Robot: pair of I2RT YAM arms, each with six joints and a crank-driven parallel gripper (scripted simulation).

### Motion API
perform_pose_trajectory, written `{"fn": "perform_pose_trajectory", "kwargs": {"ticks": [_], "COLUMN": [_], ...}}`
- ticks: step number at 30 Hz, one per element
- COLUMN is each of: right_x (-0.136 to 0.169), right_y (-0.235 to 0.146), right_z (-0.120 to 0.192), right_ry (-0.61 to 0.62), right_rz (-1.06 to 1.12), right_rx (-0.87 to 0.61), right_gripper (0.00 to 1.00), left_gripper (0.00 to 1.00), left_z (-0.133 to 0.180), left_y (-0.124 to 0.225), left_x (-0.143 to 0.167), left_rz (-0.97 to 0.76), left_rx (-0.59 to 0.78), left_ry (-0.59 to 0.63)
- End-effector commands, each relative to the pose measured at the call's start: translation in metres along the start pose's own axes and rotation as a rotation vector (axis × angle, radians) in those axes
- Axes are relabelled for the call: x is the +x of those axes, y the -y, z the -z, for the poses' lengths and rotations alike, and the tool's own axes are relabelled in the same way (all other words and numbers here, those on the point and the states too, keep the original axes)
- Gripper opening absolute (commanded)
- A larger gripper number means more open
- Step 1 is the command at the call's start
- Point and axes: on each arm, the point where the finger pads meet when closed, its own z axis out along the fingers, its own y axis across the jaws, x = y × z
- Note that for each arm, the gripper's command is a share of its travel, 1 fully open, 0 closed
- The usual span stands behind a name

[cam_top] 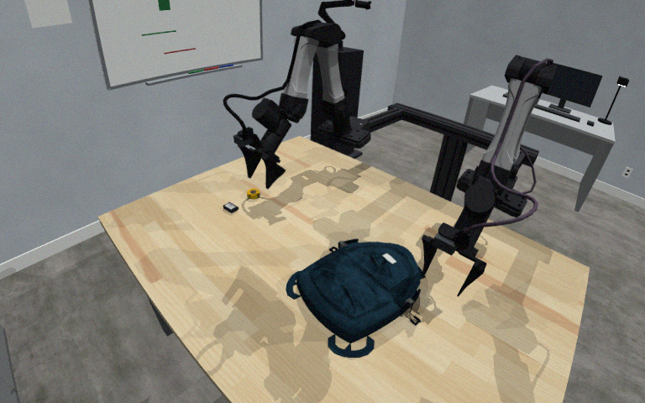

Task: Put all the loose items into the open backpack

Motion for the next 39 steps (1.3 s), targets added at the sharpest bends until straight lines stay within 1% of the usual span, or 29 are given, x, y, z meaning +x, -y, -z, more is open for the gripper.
{"fn": "perform_pose_trajectory", "kwargs": {"ticks": [1, 17, 18, 39], "right_x": [-0.0064, -0.0064, -0.0064, -0.0064], "right_y": [-0.0015, -0.0015, -0.0015, -0.0015], "right_z": [0.0001, 0.0001, 0.0001, 0.0001], "right_ry": [0.017, 0.017, 0.017, 0.017], "right_rz": [0.003, 0.003, 0.003, 0.003], "right_rx": [-0.004, -0.004, -0.004, -0.004], "right_gripper": [1.0, 1.0, 0.9, 0.9], "left_gripper": [1.0, 1.0, 0.9, 0.9], "left_z": [0.0002, 0.0002, 0.0002, 0.0002], "left_y": [0.001, 0.001, 0.001, 0.001], "left_x": [-0.0067, -0.0067, -0.0067, -0.0067], "left_rz": [-0.001, -0.001, -0.001, -0.001], "left_rx": [0.003, 0.003, 0.003, 0.003], "left_ry": [0.019, 0.019, 0.019, 0.019]}}
